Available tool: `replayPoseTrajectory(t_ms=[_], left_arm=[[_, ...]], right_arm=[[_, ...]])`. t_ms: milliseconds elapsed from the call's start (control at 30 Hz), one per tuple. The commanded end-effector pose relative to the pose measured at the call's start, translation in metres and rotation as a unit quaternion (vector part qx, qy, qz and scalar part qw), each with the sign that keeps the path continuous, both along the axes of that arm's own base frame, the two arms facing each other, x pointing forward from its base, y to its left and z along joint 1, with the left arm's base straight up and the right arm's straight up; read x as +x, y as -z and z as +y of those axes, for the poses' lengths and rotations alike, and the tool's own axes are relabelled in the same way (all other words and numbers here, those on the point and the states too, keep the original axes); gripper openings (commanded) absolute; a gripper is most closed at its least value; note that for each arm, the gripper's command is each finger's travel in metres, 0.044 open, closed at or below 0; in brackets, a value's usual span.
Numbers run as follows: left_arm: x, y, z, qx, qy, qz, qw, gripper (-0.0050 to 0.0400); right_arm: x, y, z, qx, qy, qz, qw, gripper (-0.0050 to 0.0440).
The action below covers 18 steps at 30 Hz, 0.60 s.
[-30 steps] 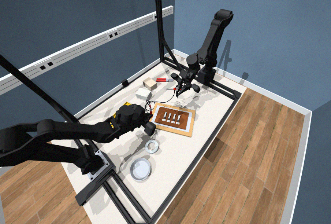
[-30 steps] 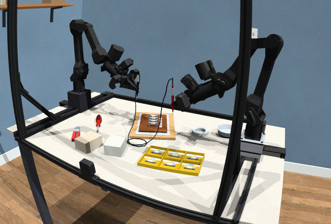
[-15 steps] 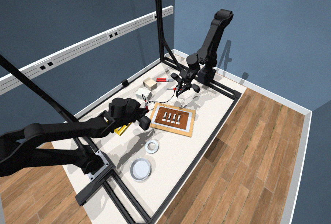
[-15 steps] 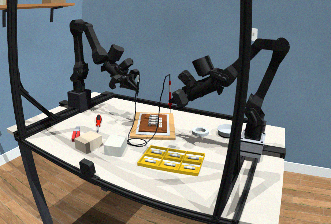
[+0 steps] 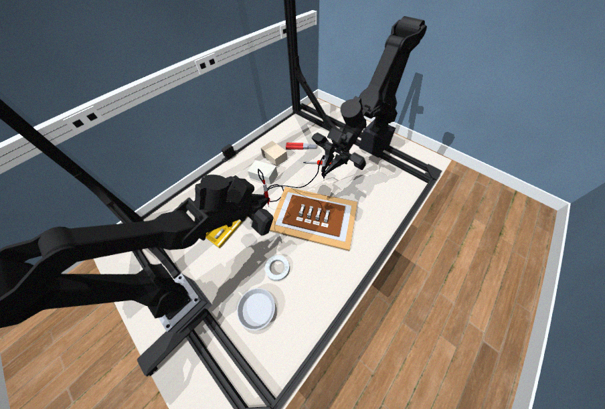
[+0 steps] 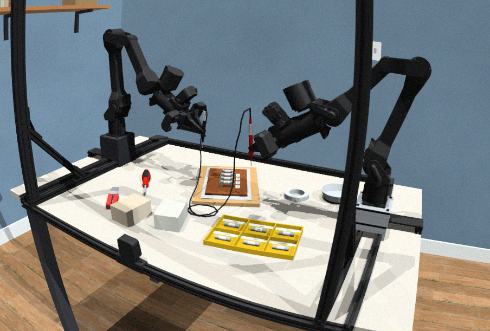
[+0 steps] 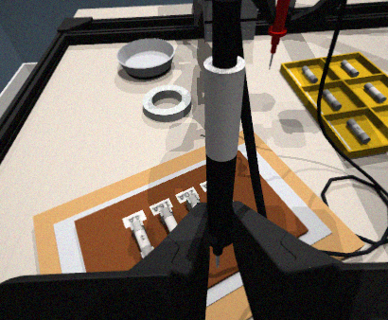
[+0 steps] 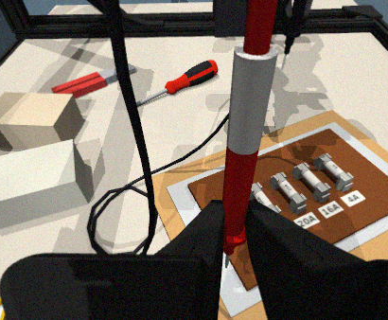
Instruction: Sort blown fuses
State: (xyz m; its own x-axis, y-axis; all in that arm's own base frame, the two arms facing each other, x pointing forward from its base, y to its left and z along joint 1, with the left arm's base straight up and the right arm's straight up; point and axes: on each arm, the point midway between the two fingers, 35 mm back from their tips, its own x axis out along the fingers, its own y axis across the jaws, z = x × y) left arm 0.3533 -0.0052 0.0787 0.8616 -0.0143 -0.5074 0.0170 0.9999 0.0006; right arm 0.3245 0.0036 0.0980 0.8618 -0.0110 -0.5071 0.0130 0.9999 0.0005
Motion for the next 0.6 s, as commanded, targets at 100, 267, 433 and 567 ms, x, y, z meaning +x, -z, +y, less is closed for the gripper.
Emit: replayPoseTrajectory(t_ms=[100, 267, 433, 567], left_arm=[[0.007, -0.016, -0.001, -0.001, -0.001, -0.022, 1.000, -0.0050], [0.007, -0.016, -0.001, -0.001, -0.001, -0.022, 1.000, -0.0050], [0.006, -0.015, -0.001, -0.001, -0.001, -0.016, 1.000, -0.0050], [0.002, -0.010, -0.001, 0.000, -0.001, 0.008, 1.000, -0.0050]], right_arm=[[0.005, -0.015, 0.000, 0.000, 0.003, -0.015, 1.000, -0.0050], [0.000, -0.008, 0.000, 0.002, 0.002, 0.020, 1.000, -0.0050], [-0.003, -0.003, 0.000, 0.002, 0.001, 0.042, 0.999, -0.0050], [-0.007, 0.006, 0.000, 0.003, 0.001, 0.075, 0.997, -0.0050]])
